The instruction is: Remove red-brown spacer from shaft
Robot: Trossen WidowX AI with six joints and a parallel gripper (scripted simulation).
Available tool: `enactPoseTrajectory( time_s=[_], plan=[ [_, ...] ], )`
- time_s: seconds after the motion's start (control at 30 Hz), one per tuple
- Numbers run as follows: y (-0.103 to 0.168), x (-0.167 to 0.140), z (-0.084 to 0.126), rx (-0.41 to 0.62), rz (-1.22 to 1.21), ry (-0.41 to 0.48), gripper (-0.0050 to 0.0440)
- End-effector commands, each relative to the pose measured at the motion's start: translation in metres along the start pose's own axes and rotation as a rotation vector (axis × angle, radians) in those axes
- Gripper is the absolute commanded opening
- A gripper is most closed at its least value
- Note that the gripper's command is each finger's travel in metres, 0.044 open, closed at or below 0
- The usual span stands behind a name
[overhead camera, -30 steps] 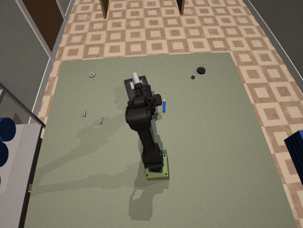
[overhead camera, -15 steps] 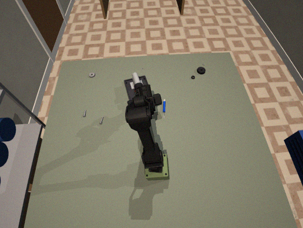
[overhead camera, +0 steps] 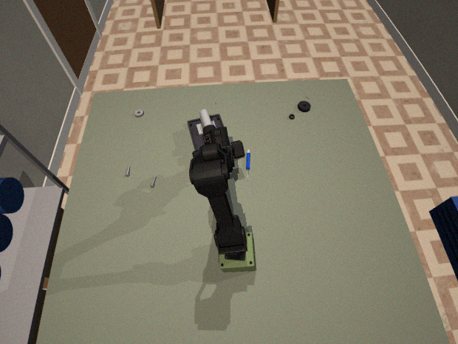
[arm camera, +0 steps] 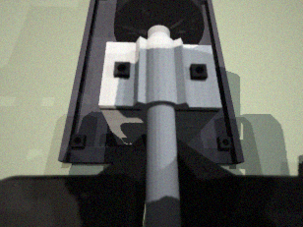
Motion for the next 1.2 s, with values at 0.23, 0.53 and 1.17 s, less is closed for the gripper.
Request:
enactPoseTrajectory(
  time_s=[0.23,0.53,1.17],
  plan=[
    [-0.017,0.001,0.000,-0.041,0.004,0.000,-0.0050],
    [-0.011,0.000,0.003,-0.030,0.004,0.000,0.0096],
    [-0.010,0.000,0.020,-0.029,0.006,-0.001,0.0440]
  ],
)
Point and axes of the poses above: the point midway between the two fingers, 35 mm back from their tips, its own z axis back along the fingers, its own x axis across the jaws, y = z × x, the point moved 2 cm from there along z, back along the fingers, and after that the axes turned 4 degrees about -z, right-handed, at the moved point
